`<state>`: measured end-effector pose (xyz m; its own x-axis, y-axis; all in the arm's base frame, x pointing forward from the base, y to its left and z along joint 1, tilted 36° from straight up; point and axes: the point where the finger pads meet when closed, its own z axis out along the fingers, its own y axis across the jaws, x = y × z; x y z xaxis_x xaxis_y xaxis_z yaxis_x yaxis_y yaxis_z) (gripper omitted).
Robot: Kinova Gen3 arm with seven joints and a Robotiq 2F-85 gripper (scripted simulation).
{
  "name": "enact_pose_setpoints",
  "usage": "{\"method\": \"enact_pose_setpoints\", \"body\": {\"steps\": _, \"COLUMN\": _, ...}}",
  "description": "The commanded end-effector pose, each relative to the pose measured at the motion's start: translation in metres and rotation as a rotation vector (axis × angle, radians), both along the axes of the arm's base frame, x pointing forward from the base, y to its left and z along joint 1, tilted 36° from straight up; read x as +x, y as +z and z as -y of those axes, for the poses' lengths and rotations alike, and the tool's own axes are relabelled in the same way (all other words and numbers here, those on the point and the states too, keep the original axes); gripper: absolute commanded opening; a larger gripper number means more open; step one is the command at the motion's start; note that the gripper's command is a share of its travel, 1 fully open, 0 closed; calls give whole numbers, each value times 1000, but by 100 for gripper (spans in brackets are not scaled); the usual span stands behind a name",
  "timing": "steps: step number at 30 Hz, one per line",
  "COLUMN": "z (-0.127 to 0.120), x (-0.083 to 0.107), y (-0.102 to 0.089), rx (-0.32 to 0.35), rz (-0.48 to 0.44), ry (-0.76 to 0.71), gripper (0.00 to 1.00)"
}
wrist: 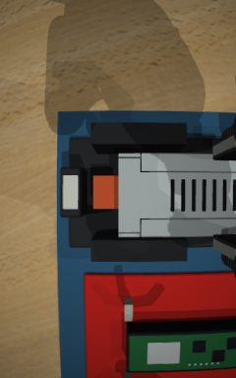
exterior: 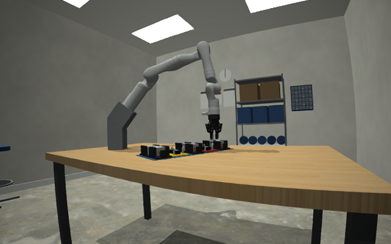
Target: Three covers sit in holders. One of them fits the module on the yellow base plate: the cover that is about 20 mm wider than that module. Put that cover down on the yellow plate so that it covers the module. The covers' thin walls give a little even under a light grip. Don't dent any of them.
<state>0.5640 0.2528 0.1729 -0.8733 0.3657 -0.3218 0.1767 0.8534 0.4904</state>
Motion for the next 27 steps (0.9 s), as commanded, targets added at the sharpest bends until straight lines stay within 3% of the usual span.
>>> {"method": "enact_pose_setpoints", "body": {"steps": 1, "z": 2, "x": -6, "y": 10, "rx": 3, "rz": 1, "ry": -1, "gripper": 0}}
{"method": "enact_pose_setpoints", "body": {"steps": 27, "z": 3, "x": -2, "y": 10, "rx": 1, "rz": 8, "ry": 0, "gripper": 0}}
